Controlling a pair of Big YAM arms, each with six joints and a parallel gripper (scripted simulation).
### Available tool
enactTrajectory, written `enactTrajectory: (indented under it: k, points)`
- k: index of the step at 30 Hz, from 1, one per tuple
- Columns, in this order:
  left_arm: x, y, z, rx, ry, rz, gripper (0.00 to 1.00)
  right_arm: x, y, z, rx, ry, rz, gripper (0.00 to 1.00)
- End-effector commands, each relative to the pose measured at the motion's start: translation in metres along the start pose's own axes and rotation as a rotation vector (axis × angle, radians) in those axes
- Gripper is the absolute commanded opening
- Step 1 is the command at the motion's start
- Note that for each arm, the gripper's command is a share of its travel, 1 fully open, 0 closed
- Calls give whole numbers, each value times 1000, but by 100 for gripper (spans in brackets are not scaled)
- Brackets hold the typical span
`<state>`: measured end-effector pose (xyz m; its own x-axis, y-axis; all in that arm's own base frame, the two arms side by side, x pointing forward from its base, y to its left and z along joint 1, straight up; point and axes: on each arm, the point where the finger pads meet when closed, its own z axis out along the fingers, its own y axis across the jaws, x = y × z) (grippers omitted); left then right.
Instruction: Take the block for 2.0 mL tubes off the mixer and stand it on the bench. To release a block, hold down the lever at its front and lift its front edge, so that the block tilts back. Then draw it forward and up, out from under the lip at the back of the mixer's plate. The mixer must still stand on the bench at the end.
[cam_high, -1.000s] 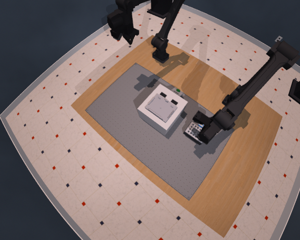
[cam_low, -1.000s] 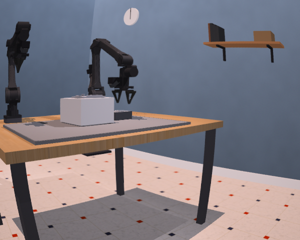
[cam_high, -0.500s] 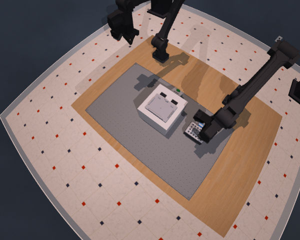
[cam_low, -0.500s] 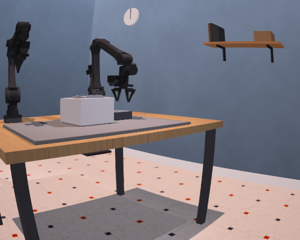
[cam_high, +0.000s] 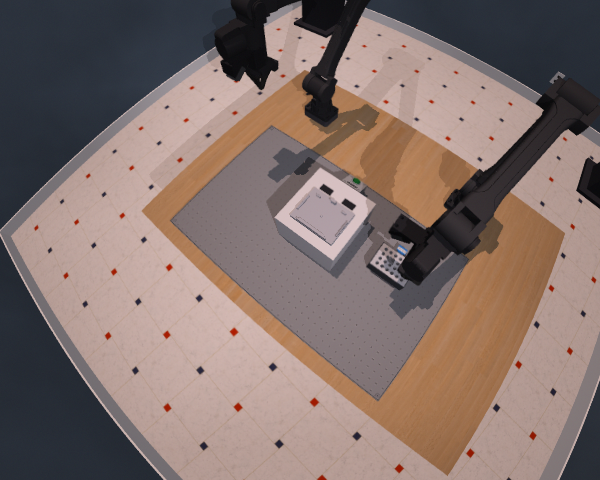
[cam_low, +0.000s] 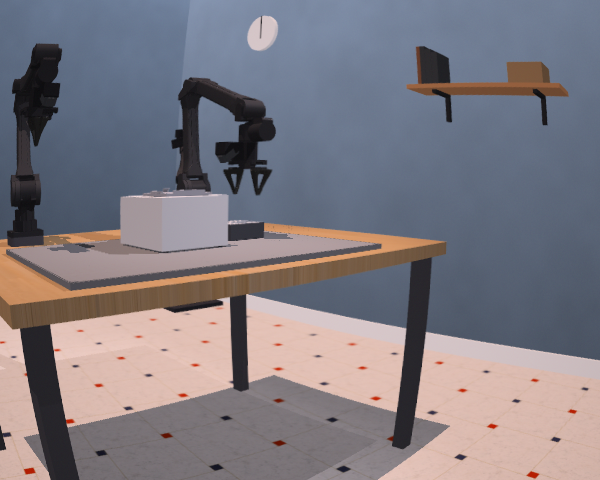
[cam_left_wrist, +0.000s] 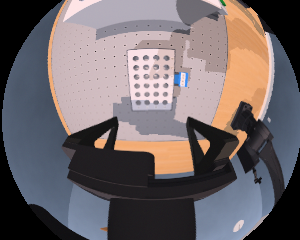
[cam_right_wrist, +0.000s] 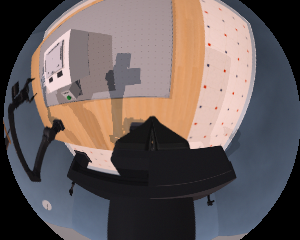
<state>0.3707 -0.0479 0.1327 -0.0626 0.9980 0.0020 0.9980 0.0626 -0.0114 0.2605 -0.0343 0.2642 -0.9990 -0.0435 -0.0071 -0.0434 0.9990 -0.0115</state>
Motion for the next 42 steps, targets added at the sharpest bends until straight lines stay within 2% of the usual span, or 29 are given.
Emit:
enactTrajectory:
  k: [1, 12, 20, 29, 34, 42]
  points:
    - [-7, 7, -15, -9, -3, 23, 100, -4, 1, -1, 1, -13, -11, 0]
    - [-8, 10, -46, -38, -8, 24, 100, -5, 1, -1, 1, -14, -10, 0]
    - [-8, 11, -46, -13, -3, 24, 100, -5, 1, -2, 1, -15, -10, 0]
    - [-8, 9, -71, -39, -8, 24, 100, -5, 1, -2, 1, -15, -10, 0]
    - [-9, 9, -67, -22, -4, 24, 100, -5, 1, -2, 1, -15, -10, 0]
    - [-9, 10, -84, -24, -5, 24, 100, -5, 1, -2, 1, -16, -10, 0]
